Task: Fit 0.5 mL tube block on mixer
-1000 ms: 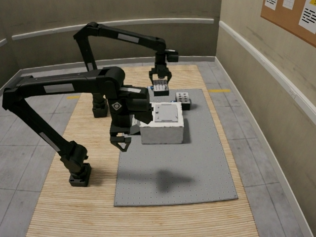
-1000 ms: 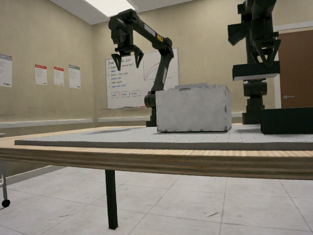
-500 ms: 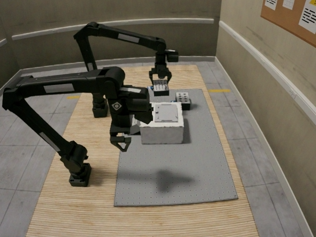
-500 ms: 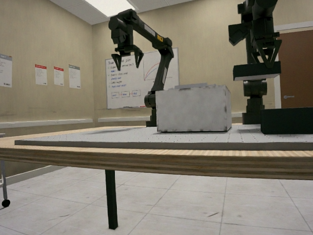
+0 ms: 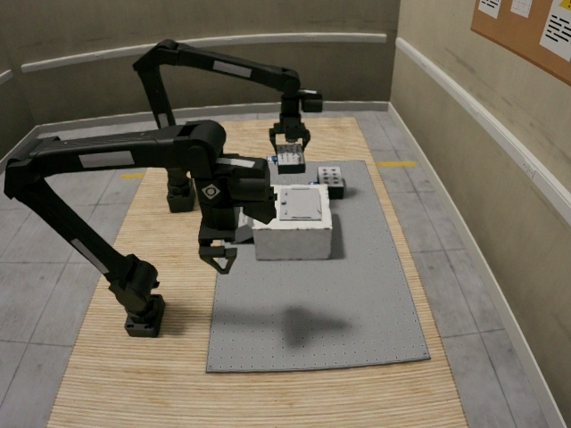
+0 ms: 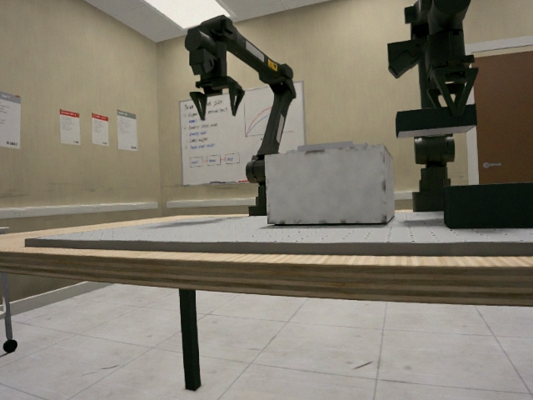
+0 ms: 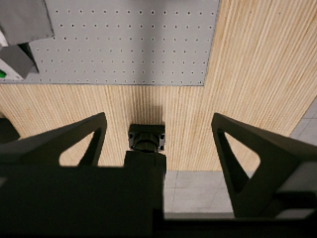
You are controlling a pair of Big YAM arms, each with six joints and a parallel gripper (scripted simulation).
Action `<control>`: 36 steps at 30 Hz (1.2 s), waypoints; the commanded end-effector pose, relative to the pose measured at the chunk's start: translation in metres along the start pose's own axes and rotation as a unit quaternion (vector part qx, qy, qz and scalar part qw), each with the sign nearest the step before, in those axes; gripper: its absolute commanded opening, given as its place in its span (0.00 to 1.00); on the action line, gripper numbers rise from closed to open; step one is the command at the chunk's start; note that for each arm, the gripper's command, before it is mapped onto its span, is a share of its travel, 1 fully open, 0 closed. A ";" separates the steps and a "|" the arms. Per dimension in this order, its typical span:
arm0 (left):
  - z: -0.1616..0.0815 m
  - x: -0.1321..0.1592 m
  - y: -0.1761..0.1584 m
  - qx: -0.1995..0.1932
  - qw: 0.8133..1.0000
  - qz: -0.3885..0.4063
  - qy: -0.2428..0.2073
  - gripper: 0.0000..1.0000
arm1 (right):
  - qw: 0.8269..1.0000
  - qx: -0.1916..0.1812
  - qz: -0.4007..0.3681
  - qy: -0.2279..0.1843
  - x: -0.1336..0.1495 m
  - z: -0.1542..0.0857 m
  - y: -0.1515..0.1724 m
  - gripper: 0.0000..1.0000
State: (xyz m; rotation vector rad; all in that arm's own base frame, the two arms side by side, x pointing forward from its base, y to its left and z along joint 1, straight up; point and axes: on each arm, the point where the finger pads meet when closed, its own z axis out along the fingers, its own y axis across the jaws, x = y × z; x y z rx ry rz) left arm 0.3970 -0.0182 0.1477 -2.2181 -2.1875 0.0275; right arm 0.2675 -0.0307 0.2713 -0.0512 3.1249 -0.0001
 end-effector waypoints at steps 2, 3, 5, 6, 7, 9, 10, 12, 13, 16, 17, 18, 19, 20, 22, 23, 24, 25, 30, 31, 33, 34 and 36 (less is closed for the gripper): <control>-0.061 0.000 0.040 -0.084 0.996 0.000 -0.006 0.00 | 0.999 0.006 -0.002 -0.034 -0.009 -0.026 -0.005 1.00; -0.061 0.002 0.040 -0.084 0.996 -0.002 -0.006 0.00 | 0.999 0.006 -0.002 -0.034 -0.009 -0.026 -0.005 1.00; -0.061 0.002 0.040 -0.084 0.996 -0.002 -0.006 0.00 | 0.999 0.006 -0.002 -0.034 -0.009 -0.026 -0.005 1.00; -0.061 0.004 0.040 -0.084 0.996 -0.004 -0.006 0.00 | 0.999 0.006 -0.002 -0.034 -0.009 -0.026 -0.005 1.00; -0.061 0.004 0.040 -0.084 0.996 -0.004 -0.006 0.00 | 0.999 0.006 -0.002 -0.034 -0.010 -0.026 -0.005 1.00; -0.060 0.004 0.040 -0.084 0.996 -0.004 -0.006 0.00 | 0.999 0.006 -0.002 -0.034 -0.010 -0.026 -0.005 1.00; -0.060 0.003 0.040 -0.084 0.996 -0.004 -0.006 0.00 | 0.999 0.006 -0.002 -0.034 -0.010 -0.026 -0.005 1.00; -0.060 0.000 0.040 -0.084 0.996 0.000 -0.007 0.00 | 0.999 0.006 -0.002 -0.034 -0.010 -0.026 -0.005 1.00; -0.060 -0.002 0.040 -0.084 0.996 0.002 -0.007 0.00 | 0.999 0.006 -0.002 -0.034 -0.010 -0.026 -0.005 1.00; -0.060 -0.005 0.040 -0.084 0.996 0.005 -0.007 0.00 | 0.999 0.006 -0.002 -0.034 -0.010 -0.026 -0.005 1.00; -0.060 -0.005 0.040 -0.083 0.996 0.006 -0.007 0.00 | 0.999 0.006 -0.002 -0.034 -0.010 -0.026 -0.005 1.00; -0.060 -0.005 0.040 -0.083 0.996 0.006 -0.007 0.00 | 0.999 0.006 -0.002 -0.034 -0.010 -0.026 -0.005 1.00; -0.060 -0.006 0.040 -0.083 0.996 0.006 -0.007 0.00 | 0.999 0.006 -0.002 -0.034 -0.010 -0.026 -0.005 1.00; -0.060 -0.006 0.040 -0.083 0.996 0.007 -0.007 0.00 | 0.999 0.006 -0.002 -0.034 -0.010 -0.026 -0.005 1.00; -0.060 -0.006 0.040 -0.083 0.996 0.007 -0.007 0.00 | 0.999 0.006 -0.002 -0.034 -0.010 -0.026 -0.005 1.00; -0.060 -0.007 0.040 -0.083 0.996 0.007 -0.007 0.00 | 0.999 0.006 -0.002 -0.034 -0.010 -0.027 -0.005 1.00; -0.060 -0.007 0.040 -0.083 0.996 0.008 -0.007 0.00 | 0.999 0.006 -0.002 -0.034 -0.010 -0.027 -0.005 1.00; -0.060 -0.007 0.040 -0.083 0.996 0.008 -0.007 0.00 | 0.999 0.006 -0.002 -0.034 -0.010 -0.027 -0.005 1.00; -0.060 -0.005 0.040 -0.083 0.997 0.005 -0.007 0.00 | 0.999 0.006 -0.002 -0.034 -0.010 -0.027 -0.005 1.00; -0.060 -0.003 0.040 -0.083 0.997 0.003 -0.006 0.00 | 0.999 0.006 -0.002 -0.034 -0.010 -0.027 -0.005 1.00; -0.060 0.000 0.040 -0.083 0.997 -0.001 -0.006 0.00 | 0.999 0.006 -0.002 -0.034 -0.010 -0.027 -0.005 1.00; -0.060 0.002 0.040 -0.083 0.997 -0.003 -0.006 0.00 | 0.999 0.006 -0.002 -0.034 -0.010 -0.027 -0.005 1.00; -0.060 0.004 0.040 -0.082 0.997 -0.006 -0.006 0.00 | 0.999 0.006 -0.002 -0.035 -0.010 -0.027 -0.005 1.00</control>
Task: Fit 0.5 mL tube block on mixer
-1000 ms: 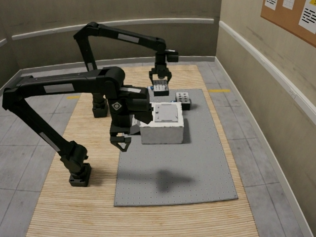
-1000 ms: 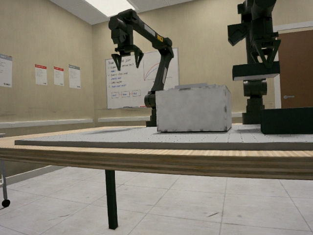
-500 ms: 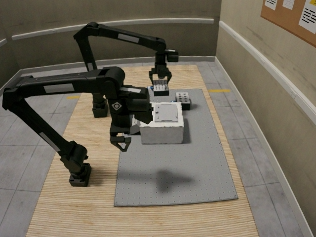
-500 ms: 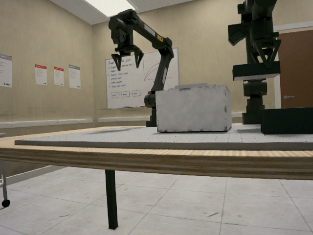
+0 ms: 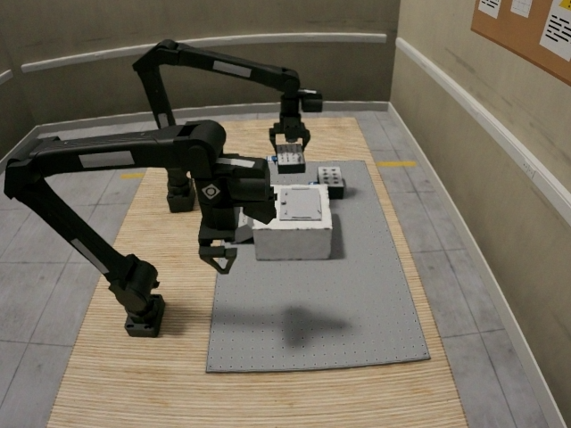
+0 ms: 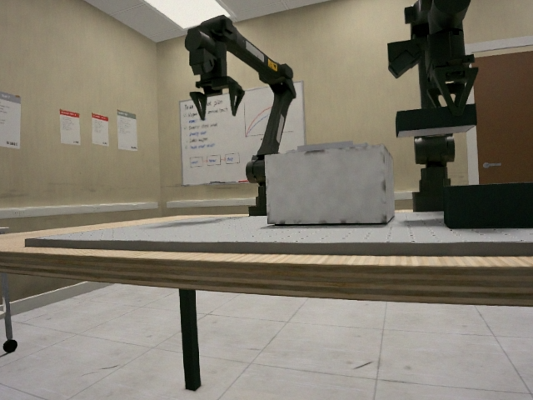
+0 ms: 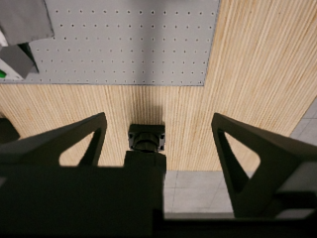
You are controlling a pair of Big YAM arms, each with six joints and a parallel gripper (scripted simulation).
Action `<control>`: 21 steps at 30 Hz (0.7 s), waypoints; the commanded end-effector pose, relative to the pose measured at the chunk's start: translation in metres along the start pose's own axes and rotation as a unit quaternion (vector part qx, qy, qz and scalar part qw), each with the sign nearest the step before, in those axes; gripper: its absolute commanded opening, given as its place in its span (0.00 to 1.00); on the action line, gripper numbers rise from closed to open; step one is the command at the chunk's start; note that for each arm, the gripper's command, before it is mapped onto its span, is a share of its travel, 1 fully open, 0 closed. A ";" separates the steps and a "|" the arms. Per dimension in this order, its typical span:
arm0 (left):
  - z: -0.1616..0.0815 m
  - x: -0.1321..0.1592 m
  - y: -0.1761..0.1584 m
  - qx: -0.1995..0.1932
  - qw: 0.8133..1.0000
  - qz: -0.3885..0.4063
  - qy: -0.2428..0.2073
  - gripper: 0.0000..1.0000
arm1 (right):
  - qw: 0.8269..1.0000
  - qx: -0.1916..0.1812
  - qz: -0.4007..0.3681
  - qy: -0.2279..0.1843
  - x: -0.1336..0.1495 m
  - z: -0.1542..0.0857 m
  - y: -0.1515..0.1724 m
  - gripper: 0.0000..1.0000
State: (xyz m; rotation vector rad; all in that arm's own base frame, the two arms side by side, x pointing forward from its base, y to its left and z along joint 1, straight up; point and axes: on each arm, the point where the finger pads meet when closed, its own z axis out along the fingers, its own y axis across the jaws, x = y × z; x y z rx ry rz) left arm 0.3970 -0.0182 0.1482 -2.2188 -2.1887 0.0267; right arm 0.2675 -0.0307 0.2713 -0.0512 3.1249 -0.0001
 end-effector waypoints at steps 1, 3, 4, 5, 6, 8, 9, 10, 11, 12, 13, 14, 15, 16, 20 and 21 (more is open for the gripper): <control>-0.059 0.004 0.040 -0.082 0.997 -0.005 -0.006 0.00 | 0.999 0.006 -0.002 -0.035 -0.010 -0.027 -0.005 1.00; -0.059 0.004 0.040 -0.082 0.997 -0.005 -0.006 0.00 | 0.999 0.006 -0.002 -0.035 -0.010 -0.027 -0.005 1.00; -0.059 0.002 0.040 -0.082 0.997 -0.003 -0.006 0.00 | 0.999 0.006 -0.002 -0.035 -0.010 -0.027 -0.005 1.00; -0.059 0.000 0.040 -0.082 0.997 -0.001 -0.006 0.00 | 0.999 0.006 -0.002 -0.035 -0.010 -0.027 -0.005 1.00; -0.059 -0.002 0.040 -0.082 0.997 0.001 -0.006 0.00 | 0.999 0.006 -0.002 -0.035 -0.010 -0.027 -0.005 1.00; -0.059 -0.004 0.040 -0.081 0.997 0.003 -0.006 0.00 | 0.999 0.006 -0.002 -0.035 -0.010 -0.027 -0.005 1.00; -0.059 -0.005 0.040 -0.081 0.997 0.004 -0.006 0.00 | 0.999 0.006 -0.002 -0.035 -0.010 -0.027 -0.005 1.00; -0.059 -0.005 0.040 -0.081 0.997 0.004 -0.006 0.00 | 0.999 0.006 -0.002 -0.035 -0.010 -0.027 -0.005 1.00; -0.059 -0.005 0.040 -0.081 0.997 0.005 -0.006 0.00 | 0.999 0.006 -0.002 -0.035 -0.010 -0.028 -0.004 1.00; -0.059 -0.006 0.040 -0.081 0.997 0.005 -0.006 0.00 | 0.999 0.006 -0.002 -0.035 -0.010 -0.028 -0.004 1.00; -0.059 -0.006 0.040 -0.081 0.997 0.006 -0.006 0.00 | 0.999 0.006 -0.001 -0.035 -0.010 -0.028 -0.004 1.00; -0.059 -0.007 0.040 -0.081 0.997 0.006 -0.006 0.00 | 0.999 0.006 -0.001 -0.035 -0.010 -0.028 -0.004 1.00; -0.059 -0.007 0.040 -0.081 0.997 0.006 -0.006 0.00 | 0.999 0.006 -0.001 -0.035 -0.010 -0.028 -0.004 1.00; -0.059 -0.007 0.040 -0.081 0.997 0.007 -0.006 0.00 | 0.999 0.006 -0.001 -0.035 -0.010 -0.028 -0.004 1.00; -0.058 -0.008 0.040 -0.081 0.997 0.007 -0.006 0.00 | 0.999 0.006 -0.001 -0.035 -0.010 -0.028 -0.004 1.00; -0.058 -0.005 0.040 -0.081 0.997 0.004 -0.006 0.00 | 0.999 0.006 -0.001 -0.035 -0.010 -0.028 -0.004 1.00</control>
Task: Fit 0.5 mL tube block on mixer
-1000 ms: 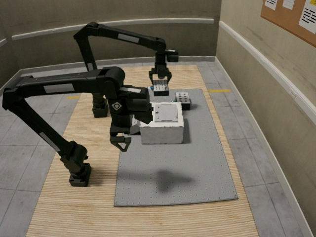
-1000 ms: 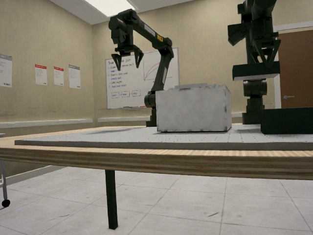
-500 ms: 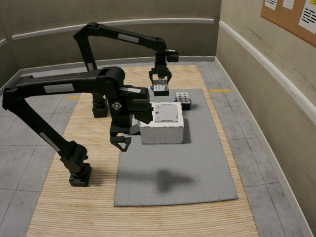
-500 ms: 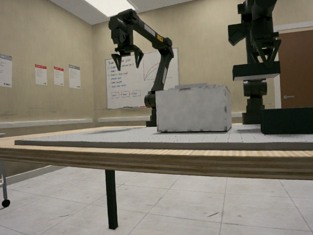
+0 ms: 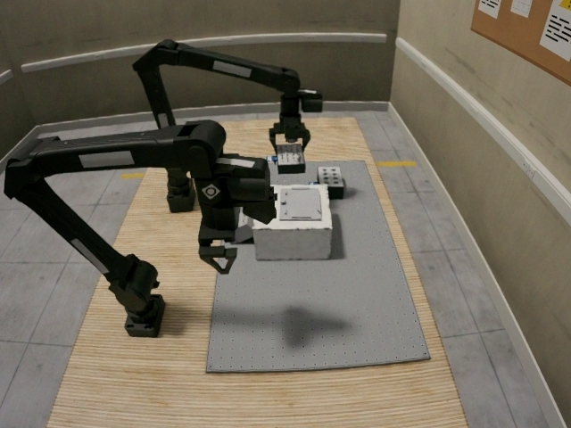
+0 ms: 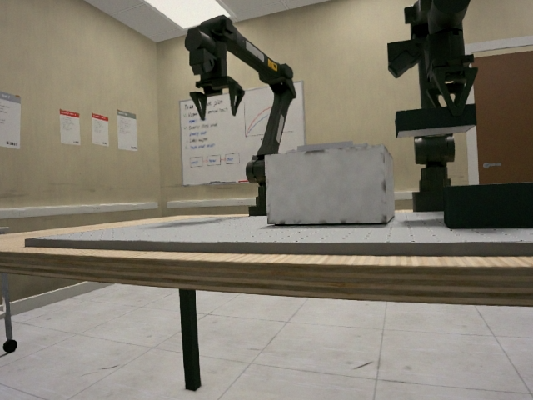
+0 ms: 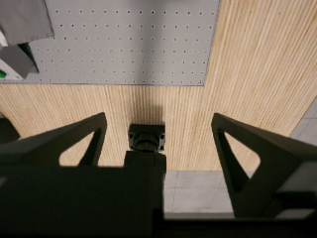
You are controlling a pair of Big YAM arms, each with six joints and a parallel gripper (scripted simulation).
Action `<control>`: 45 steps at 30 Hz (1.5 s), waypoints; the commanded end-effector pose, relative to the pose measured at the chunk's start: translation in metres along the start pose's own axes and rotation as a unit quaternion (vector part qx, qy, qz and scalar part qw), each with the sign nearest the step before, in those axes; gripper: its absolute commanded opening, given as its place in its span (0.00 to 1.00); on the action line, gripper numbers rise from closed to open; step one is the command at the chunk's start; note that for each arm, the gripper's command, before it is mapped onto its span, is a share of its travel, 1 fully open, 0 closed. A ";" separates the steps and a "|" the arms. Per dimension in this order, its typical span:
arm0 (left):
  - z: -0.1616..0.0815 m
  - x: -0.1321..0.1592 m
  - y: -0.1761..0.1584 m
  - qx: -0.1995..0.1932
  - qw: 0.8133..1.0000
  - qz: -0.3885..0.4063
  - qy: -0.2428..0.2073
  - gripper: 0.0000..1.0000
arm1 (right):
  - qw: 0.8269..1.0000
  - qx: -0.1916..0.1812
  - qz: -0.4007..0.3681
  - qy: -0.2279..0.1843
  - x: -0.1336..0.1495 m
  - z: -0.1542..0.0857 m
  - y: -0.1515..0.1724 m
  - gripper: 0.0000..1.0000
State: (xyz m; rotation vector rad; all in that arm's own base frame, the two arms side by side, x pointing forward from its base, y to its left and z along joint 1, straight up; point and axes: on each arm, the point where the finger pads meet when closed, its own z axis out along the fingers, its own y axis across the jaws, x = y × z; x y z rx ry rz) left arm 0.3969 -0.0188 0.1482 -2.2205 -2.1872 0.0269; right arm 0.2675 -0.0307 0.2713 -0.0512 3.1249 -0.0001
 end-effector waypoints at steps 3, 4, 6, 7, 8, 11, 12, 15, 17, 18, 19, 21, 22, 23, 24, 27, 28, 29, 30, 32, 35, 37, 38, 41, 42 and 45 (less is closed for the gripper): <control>-0.058 0.001 0.040 -0.081 0.997 -0.003 -0.005 0.00 | 0.999 0.006 -0.001 -0.035 -0.010 -0.028 -0.004 1.00; -0.058 0.002 0.040 -0.081 0.997 -0.005 -0.005 0.00 | 0.999 0.006 -0.001 -0.035 -0.010 -0.028 -0.004 1.00; -0.058 0.005 0.040 -0.080 0.997 -0.007 -0.005 0.00 | 0.999 0.006 -0.001 -0.035 -0.010 -0.028 -0.004 1.00; -0.058 0.006 0.040 -0.080 0.997 -0.009 -0.005 0.00 | 0.999 0.006 -0.001 -0.035 -0.010 -0.028 -0.004 1.00; -0.058 0.006 0.040 -0.080 0.997 -0.009 -0.005 0.00 | 0.999 0.006 -0.001 -0.035 -0.010 -0.028 -0.004 1.00; -0.058 0.002 0.040 -0.080 0.997 -0.004 -0.005 0.00 | 0.999 0.006 -0.001 -0.035 -0.010 -0.028 -0.004 1.00; -0.058 0.000 0.040 -0.080 0.997 -0.002 -0.005 0.00 | 0.999 0.006 -0.001 -0.035 -0.010 -0.028 -0.004 1.00; -0.058 -0.004 0.040 -0.080 0.997 0.002 -0.006 0.00 | 0.999 0.006 -0.001 -0.035 -0.010 -0.029 -0.004 1.00; -0.058 -0.004 0.040 -0.080 0.997 0.002 -0.006 0.00 | 0.999 0.006 -0.001 -0.035 -0.010 -0.029 -0.004 1.00; -0.058 -0.004 0.040 -0.080 0.997 0.003 -0.006 0.00 | 0.999 0.006 -0.001 -0.035 -0.010 -0.029 -0.004 1.00; -0.058 -0.005 0.040 -0.080 0.997 0.003 -0.006 0.00 | 0.999 0.006 -0.001 -0.035 -0.010 -0.029 -0.004 1.00; -0.058 -0.006 0.040 -0.079 0.997 0.004 -0.006 0.00 | 0.999 0.006 -0.001 -0.035 -0.011 -0.029 -0.004 1.00; -0.058 -0.006 0.040 -0.079 0.997 0.005 -0.006 0.00 | 0.999 0.006 -0.001 -0.035 -0.010 -0.029 -0.004 1.00; -0.058 -0.006 0.040 -0.079 0.997 0.005 -0.006 0.00 | 0.999 0.006 -0.001 -0.035 -0.010 -0.028 -0.004 1.00; -0.058 -0.007 0.040 -0.079 0.997 0.005 -0.006 0.00 | 0.999 0.005 -0.001 -0.033 -0.009 -0.027 -0.004 1.00; -0.058 -0.006 0.040 -0.079 0.997 0.004 -0.005 0.00 | 1.000 0.004 -0.001 -0.027 -0.007 -0.022 -0.004 1.00; -0.058 -0.004 0.040 -0.079 0.997 0.002 -0.005 0.00 | 1.000 0.004 -0.001 -0.025 -0.006 -0.020 -0.004 1.00; -0.058 -0.002 0.040 -0.079 0.997 0.000 -0.005 0.00 | 1.000 0.004 -0.001 -0.023 -0.005 -0.019 -0.004 1.00; -0.058 -0.001 0.040 -0.079 0.997 -0.002 -0.005 0.00 | 1.000 0.003 -0.001 -0.021 -0.005 -0.017 -0.003 1.00; -0.058 0.001 0.040 -0.079 0.997 -0.004 -0.005 0.00 | 1.000 0.003 -0.001 -0.019 -0.004 -0.016 -0.003 1.00; -0.057 0.005 0.040 -0.079 0.997 -0.008 -0.005 0.00 | 1.000 0.002 -0.001 -0.015 -0.002 -0.013 -0.003 1.00; -0.057 0.006 0.040 -0.078 0.997 -0.010 -0.005 0.00 | 1.000 0.002 -0.001 -0.011 0.000 -0.009 -0.003 1.00; -0.057 0.006 0.040 -0.078 0.997 -0.010 -0.005 0.00 | 1.000 0.001 -0.001 -0.009 0.000 -0.008 -0.003 1.00; -0.057 0.000 0.040 -0.078 0.997 -0.003 -0.005 0.00 | 1.000 0.000 -0.001 -0.003 0.003 -0.003 -0.002 1.00; -0.057 -0.002 0.040 -0.078 0.997 -0.001 -0.005 0.00 | 1.000 0.000 -0.001 -0.003 0.003 -0.004 -0.002 1.00; -0.057 -0.003 0.040 -0.078 0.997 0.000 -0.005 0.00 | 1.000 0.001 0.000 -0.010 0.000 -0.009 -0.003 1.00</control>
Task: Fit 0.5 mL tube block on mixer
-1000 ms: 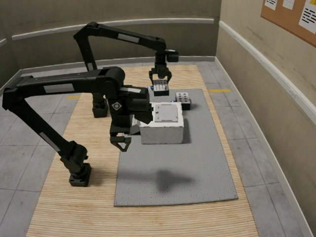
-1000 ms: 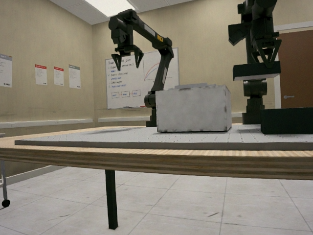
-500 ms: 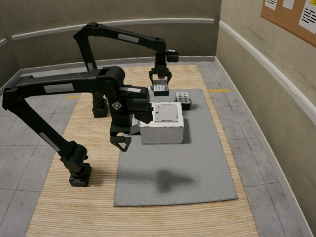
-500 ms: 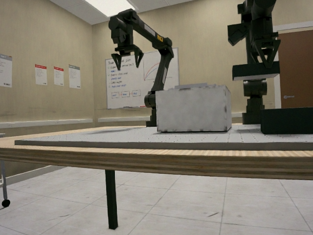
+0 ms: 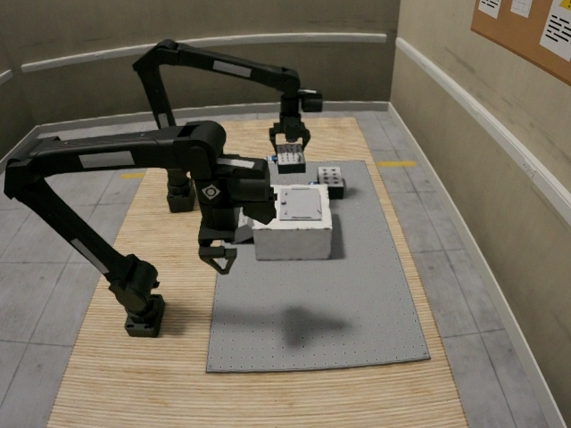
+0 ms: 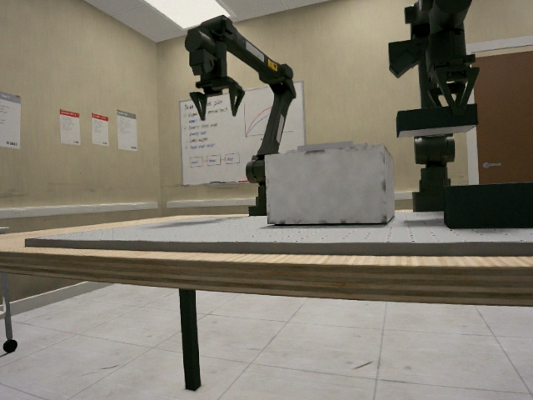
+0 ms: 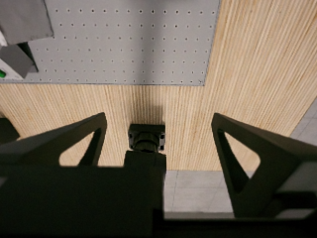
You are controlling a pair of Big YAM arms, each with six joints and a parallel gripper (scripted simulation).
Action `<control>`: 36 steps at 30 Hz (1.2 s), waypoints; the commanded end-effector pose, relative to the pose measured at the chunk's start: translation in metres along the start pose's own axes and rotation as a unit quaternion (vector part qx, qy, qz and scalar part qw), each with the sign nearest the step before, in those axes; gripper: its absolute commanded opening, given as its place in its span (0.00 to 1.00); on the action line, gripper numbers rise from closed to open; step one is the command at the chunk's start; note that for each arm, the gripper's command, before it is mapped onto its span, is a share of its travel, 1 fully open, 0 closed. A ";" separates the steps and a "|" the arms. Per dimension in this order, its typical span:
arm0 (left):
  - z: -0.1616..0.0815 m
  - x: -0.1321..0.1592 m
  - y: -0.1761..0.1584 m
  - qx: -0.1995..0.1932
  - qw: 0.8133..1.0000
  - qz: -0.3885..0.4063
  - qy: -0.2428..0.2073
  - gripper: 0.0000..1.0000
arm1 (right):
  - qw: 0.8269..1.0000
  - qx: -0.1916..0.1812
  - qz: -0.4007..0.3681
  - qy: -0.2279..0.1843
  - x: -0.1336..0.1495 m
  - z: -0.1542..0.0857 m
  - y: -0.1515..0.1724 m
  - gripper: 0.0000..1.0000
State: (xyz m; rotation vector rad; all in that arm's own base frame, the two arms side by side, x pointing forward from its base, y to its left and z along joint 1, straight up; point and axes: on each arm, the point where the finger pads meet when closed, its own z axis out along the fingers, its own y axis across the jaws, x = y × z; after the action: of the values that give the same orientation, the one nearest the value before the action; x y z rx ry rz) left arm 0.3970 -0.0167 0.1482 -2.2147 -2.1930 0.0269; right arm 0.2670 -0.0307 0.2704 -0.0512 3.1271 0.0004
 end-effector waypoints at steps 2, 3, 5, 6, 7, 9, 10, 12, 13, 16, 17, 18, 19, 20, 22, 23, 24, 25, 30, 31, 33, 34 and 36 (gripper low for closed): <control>-0.057 -0.006 0.039 -0.078 0.997 0.003 -0.005 0.00 | 1.000 0.002 0.000 -0.014 -0.002 -0.013 -0.003 1.00; -0.057 -0.007 0.039 -0.078 0.997 0.004 -0.006 0.00 | 1.000 0.002 0.000 -0.016 -0.003 -0.014 -0.003 1.00; -0.057 -0.007 0.039 -0.078 0.997 0.004 -0.006 0.00 | 1.000 0.002 0.000 -0.016 -0.003 -0.014 -0.003 1.00; -0.057 -0.007 0.039 -0.078 0.997 0.004 -0.006 0.00 | 1.000 0.003 0.000 -0.018 -0.004 -0.016 -0.003 1.00; -0.057 -0.008 0.039 -0.078 0.997 0.005 -0.006 0.00 | 1.000 0.003 0.000 -0.020 -0.005 -0.017 -0.003 1.00; -0.057 -0.008 0.039 -0.077 0.997 0.005 -0.006 0.00 | 1.000 0.004 0.000 -0.024 -0.006 -0.020 -0.004 1.00; -0.057 -0.009 0.039 -0.077 0.997 0.006 -0.006 0.00 | 1.000 0.004 0.000 -0.025 -0.006 -0.021 -0.004 1.00; -0.057 -0.009 0.039 -0.077 0.997 0.006 -0.006 0.00 | 1.000 0.004 0.000 -0.026 -0.007 -0.022 -0.004 1.00; -0.057 -0.009 0.039 -0.077 0.997 0.006 -0.006 0.00 | 1.000 0.004 0.000 -0.026 -0.007 -0.022 -0.004 1.00; -0.057 -0.005 0.039 -0.077 0.997 0.001 -0.005 0.00 | 1.000 0.004 0.000 -0.027 -0.008 -0.023 -0.004 1.00; -0.057 -0.003 0.039 -0.077 0.997 -0.001 -0.005 0.00 | 1.000 0.004 0.000 -0.028 -0.008 -0.024 -0.004 1.00; -0.057 -0.001 0.040 -0.077 0.997 -0.003 -0.005 0.00 | 1.000 0.004 0.000 -0.028 -0.008 -0.024 -0.004 1.00; -0.057 0.000 0.040 -0.077 0.997 -0.005 -0.005 0.00 | 1.000 0.004 0.000 -0.029 -0.008 -0.024 -0.004 1.00; -0.057 0.002 0.040 -0.077 0.997 -0.007 -0.005 0.00 | 1.000 0.004 0.000 -0.029 -0.008 -0.025 -0.004 1.00; -0.057 0.002 0.040 -0.077 0.997 -0.007 -0.005 0.00 | 1.000 0.004 0.000 -0.029 -0.008 -0.025 -0.004 1.00; -0.056 0.002 0.040 -0.077 0.997 -0.007 -0.005 0.00 | 1.000 0.004 0.000 -0.030 -0.008 -0.025 -0.004 1.00; -0.056 0.002 0.040 -0.076 0.997 -0.007 -0.005 0.00 | 1.000 0.004 0.000 -0.030 -0.009 -0.026 -0.004 1.00; -0.056 0.000 0.039 -0.076 0.997 -0.005 -0.005 0.00 | 1.000 0.005 0.000 -0.031 -0.009 -0.026 -0.004 1.00; -0.056 -0.005 0.039 -0.076 0.997 0.001 -0.005 0.00 | 0.999 0.005 0.000 -0.033 -0.010 -0.028 -0.004 1.00; -0.056 -0.005 0.039 -0.076 0.997 0.001 -0.005 0.00 | 0.999 0.005 0.000 -0.033 -0.010 -0.028 -0.004 1.00; -0.056 -0.006 0.039 -0.076 0.997 0.002 -0.005 0.00 | 0.999 0.005 0.000 -0.034 -0.010 -0.029 -0.004 1.00; -0.056 -0.007 0.039 -0.076 0.997 0.002 -0.005 0.00 | 0.999 0.005 0.000 -0.034 -0.010 -0.029 -0.004 1.00; -0.056 -0.008 0.039 -0.076 0.997 0.003 -0.005 0.00 | 0.999 0.005 0.000 -0.034 -0.010 -0.029 -0.004 1.00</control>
State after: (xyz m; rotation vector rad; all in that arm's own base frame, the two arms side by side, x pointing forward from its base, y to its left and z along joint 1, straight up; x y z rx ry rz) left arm 0.3970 -0.0175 0.1482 -2.2168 -2.1908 0.0269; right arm 0.2681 -0.0308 0.2723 -0.0512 3.1224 -0.0006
